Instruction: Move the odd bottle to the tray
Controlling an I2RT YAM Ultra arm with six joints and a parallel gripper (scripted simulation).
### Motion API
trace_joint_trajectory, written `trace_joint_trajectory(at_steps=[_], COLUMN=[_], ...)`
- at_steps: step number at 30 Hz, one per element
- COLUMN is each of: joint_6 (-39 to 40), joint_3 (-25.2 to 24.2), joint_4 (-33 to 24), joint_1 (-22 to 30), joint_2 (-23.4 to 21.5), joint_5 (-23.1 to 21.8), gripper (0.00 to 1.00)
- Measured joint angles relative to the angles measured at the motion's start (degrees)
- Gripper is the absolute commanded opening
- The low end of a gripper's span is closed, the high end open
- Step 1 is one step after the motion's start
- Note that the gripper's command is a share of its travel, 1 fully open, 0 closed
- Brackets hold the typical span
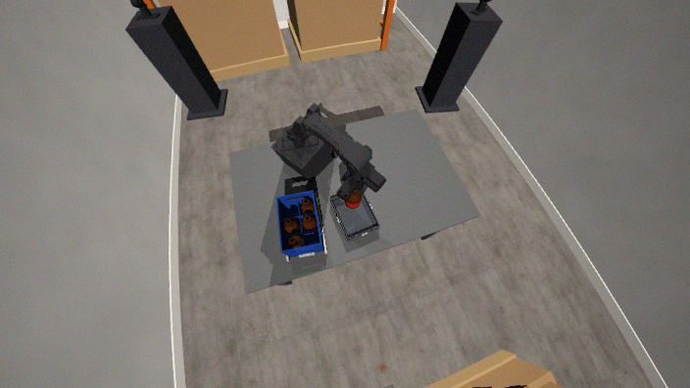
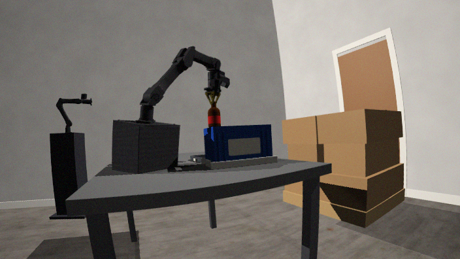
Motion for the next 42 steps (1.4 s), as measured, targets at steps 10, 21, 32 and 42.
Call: trace_joint_trajectory(at_steps=[10, 21, 32, 42], joint_6=[0.42, 0.83, 1.16, 1.25], joint_3=[1.49, 2.71, 3.48, 3.89], joint_4=[-0.35, -0.44, -0.44, -0.46], joint_1=[0.37, 0.87, 1.25, 1.36], joint_2=[0.94, 1.6, 2.1, 2.29], joint_5=[0.0, 0.0, 0.0, 0.02], gripper=[0.0, 0.0, 0.0, 0.0])
